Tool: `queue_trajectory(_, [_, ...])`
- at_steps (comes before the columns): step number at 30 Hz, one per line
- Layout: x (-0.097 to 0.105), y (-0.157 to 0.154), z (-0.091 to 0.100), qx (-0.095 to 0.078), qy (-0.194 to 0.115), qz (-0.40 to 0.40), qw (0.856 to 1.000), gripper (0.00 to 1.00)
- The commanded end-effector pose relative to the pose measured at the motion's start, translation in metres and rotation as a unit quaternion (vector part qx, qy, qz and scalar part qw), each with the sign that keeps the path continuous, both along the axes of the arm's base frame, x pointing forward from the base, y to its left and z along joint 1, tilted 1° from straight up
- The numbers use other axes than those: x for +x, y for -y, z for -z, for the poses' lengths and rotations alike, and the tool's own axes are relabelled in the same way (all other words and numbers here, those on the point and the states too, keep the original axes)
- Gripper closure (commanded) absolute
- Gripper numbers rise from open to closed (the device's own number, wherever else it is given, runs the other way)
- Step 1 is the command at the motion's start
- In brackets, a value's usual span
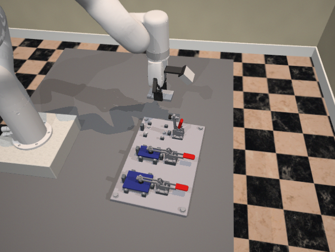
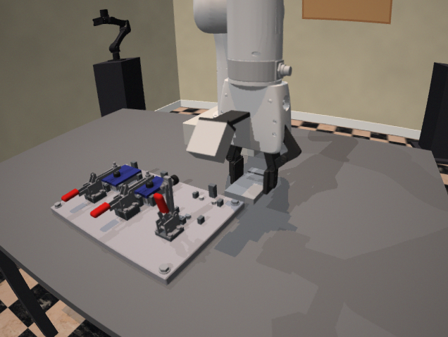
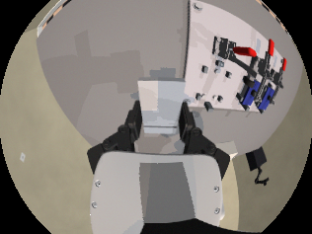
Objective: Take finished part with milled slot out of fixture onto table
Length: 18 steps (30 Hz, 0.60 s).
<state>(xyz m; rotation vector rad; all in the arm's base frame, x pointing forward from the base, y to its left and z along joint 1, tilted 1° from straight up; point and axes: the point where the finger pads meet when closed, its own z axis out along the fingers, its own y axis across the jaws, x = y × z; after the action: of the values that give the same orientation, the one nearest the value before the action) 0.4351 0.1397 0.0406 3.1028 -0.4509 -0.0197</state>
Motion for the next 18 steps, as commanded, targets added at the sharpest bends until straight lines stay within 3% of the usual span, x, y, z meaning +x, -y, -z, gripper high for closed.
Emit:
queue_trajectory(1, [0.0026,-0.0044,-0.0014,0.001,0.002,0.000,1.000,1.00])
queue_trajectory(18, [0.0040,-0.0090,-0.0014,0.001,0.002,0.000,1.000,1.00])
